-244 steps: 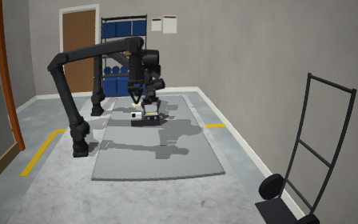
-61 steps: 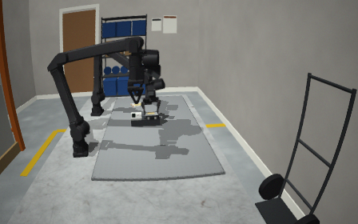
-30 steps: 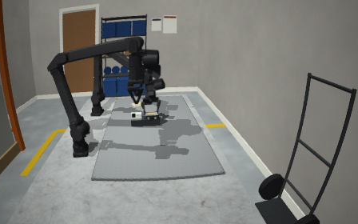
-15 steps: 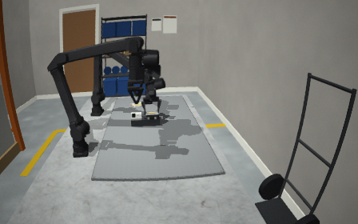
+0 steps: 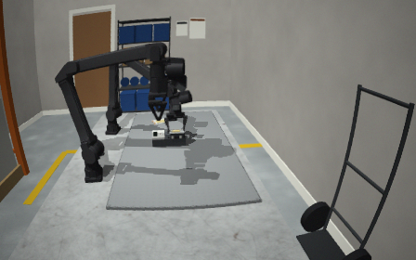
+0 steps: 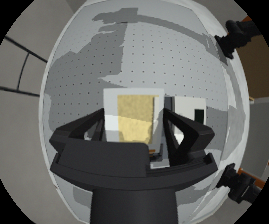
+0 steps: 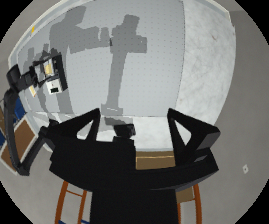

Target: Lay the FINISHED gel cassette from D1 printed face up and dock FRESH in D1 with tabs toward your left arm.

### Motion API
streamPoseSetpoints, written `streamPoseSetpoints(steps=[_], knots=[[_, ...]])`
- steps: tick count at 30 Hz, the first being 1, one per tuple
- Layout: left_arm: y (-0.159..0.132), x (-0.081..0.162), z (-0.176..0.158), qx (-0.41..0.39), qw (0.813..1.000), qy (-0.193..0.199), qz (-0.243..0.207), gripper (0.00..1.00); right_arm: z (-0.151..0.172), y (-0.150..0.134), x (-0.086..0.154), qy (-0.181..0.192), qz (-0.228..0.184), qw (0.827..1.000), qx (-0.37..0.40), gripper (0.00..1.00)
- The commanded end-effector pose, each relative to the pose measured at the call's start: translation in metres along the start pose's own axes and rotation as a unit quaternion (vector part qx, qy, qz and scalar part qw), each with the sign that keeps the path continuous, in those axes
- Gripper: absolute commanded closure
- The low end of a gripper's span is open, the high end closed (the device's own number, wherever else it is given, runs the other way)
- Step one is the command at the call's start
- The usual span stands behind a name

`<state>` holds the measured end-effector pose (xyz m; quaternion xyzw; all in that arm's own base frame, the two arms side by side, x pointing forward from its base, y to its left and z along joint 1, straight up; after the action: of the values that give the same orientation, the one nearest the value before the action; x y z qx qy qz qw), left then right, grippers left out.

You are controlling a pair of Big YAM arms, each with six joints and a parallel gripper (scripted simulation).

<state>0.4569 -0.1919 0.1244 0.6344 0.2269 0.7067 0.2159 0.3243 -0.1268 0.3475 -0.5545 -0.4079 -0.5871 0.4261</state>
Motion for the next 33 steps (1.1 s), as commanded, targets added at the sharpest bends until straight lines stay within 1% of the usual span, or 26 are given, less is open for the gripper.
streamPoseSetpoints(steps=[1, 33], knots=[[0.0222, 0.0114, 0.0179, -0.017, 1.000, 0.018, -0.008, 1.00, -0.0005, 0.0099, 0.0181, 0.001, -0.009, 1.000, 0.004, 0.00], [0.0198, 0.0104, 0.0132, -0.014, 1.000, 0.014, -0.006, 1.00, -0.0005, 0.0099, 0.0181, 0.001, -0.009, 1.000, 0.004, 0.00]])
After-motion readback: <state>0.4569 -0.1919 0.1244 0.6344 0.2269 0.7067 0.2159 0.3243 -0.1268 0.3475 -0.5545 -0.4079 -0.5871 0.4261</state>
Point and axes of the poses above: on each arm, the point where the finger pads meet when closed, its own x axis back along the fingers, its own z axis across the jaws, y = z × x, the point moved 4 cm from there along x, back along the fingers, and after that the axes turned 8 degrees about -x, right-handed, at the moved point
